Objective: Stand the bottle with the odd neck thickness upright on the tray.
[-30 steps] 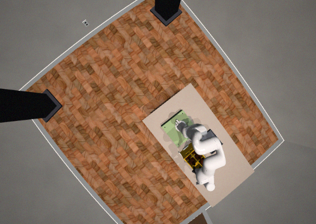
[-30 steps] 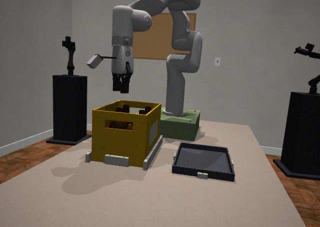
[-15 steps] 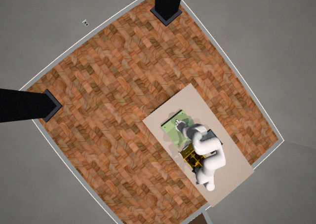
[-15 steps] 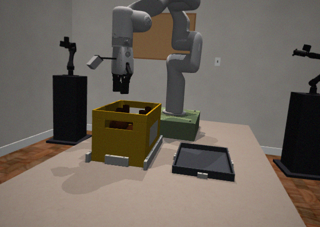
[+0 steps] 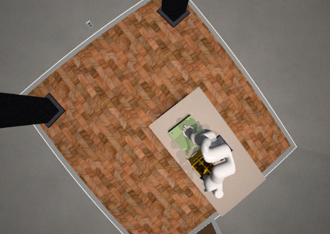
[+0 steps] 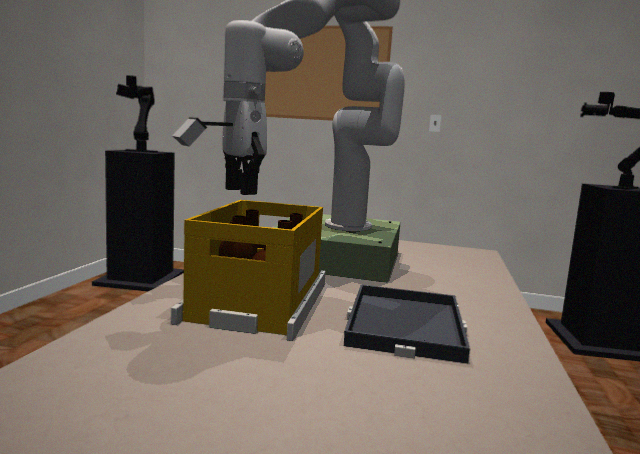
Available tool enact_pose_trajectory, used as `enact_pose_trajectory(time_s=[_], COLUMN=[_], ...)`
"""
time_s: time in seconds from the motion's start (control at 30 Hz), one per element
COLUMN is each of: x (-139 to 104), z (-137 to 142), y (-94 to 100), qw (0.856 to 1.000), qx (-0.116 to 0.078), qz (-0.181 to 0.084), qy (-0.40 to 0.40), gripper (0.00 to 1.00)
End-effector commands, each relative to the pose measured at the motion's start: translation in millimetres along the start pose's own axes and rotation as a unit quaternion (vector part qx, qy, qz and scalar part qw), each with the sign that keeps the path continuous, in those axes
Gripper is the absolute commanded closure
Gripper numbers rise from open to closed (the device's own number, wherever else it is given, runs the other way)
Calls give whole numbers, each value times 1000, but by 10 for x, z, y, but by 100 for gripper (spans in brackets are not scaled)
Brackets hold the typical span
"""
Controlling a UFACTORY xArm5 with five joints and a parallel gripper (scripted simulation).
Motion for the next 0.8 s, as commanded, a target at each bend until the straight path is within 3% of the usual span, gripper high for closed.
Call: enact_pose_trajectory(time_s=[0.0, 0.77], x=[8, 9], z=[-4, -4], y=[-40, -246], qw=[1000, 1000], qx=[1, 1], qz=[2, 2], qy=[0, 0], gripper=[35, 35])
Point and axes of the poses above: the point where the finger pads meet when closed, its own y axis back along the fingers, its own z axis across the jaws, x = y × z, the point moved 9 cm from there along y, back along the fingers, and after that the axes turned 7 degrees about -y, right-handed, at the moved point
